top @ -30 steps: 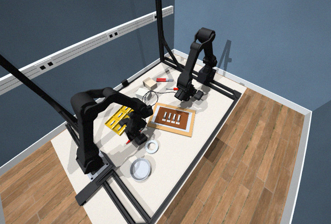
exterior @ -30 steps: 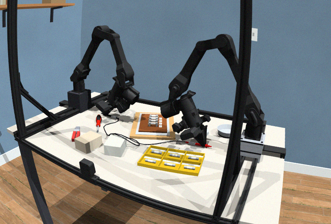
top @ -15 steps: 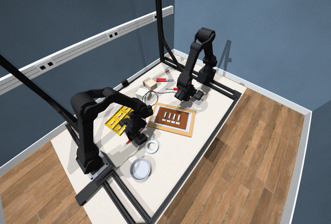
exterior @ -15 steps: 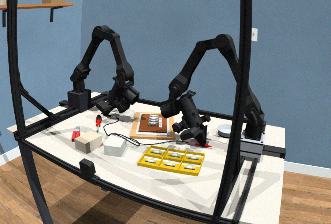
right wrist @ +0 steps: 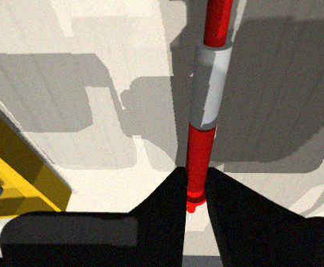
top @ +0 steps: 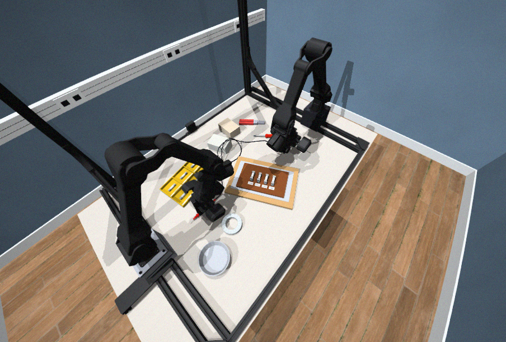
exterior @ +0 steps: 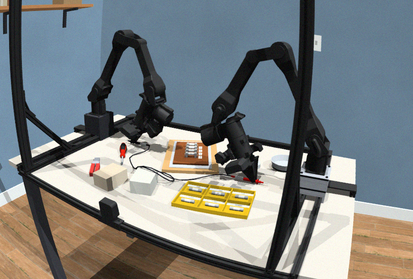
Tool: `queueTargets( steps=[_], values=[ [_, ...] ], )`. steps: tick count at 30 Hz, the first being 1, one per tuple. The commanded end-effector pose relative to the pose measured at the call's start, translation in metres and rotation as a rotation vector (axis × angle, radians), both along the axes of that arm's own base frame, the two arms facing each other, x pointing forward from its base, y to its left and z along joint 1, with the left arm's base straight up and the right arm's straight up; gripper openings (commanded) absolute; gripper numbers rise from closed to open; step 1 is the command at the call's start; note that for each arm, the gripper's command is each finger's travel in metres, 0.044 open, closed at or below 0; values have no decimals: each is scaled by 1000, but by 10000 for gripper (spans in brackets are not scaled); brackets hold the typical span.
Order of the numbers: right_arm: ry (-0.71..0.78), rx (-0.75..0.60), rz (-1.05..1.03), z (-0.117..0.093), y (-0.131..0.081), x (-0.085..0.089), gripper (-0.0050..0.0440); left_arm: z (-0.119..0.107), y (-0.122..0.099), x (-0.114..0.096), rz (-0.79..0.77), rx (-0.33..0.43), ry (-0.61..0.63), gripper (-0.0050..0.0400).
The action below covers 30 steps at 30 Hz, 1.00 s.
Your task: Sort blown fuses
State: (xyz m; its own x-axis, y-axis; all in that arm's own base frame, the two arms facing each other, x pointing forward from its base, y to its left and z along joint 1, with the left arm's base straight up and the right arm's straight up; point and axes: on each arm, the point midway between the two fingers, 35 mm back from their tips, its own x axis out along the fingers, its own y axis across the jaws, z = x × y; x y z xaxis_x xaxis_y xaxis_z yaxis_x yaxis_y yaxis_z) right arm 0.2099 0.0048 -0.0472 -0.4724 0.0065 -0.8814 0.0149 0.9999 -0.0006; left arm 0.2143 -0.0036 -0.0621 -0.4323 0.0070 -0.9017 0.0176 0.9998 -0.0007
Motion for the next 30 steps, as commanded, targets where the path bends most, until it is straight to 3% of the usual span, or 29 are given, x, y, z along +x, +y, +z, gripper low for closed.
queueTargets(
  steps=[1, 30],
  values=[
    [-75, -1, -2, 10, 1, 7, -50, 10, 1, 8, 2, 1, -72, -50],
    [-414, -9, 0, 43, 0, 31, -50, 40, 0, 36, 2, -5, -380, -50]
  ],
)
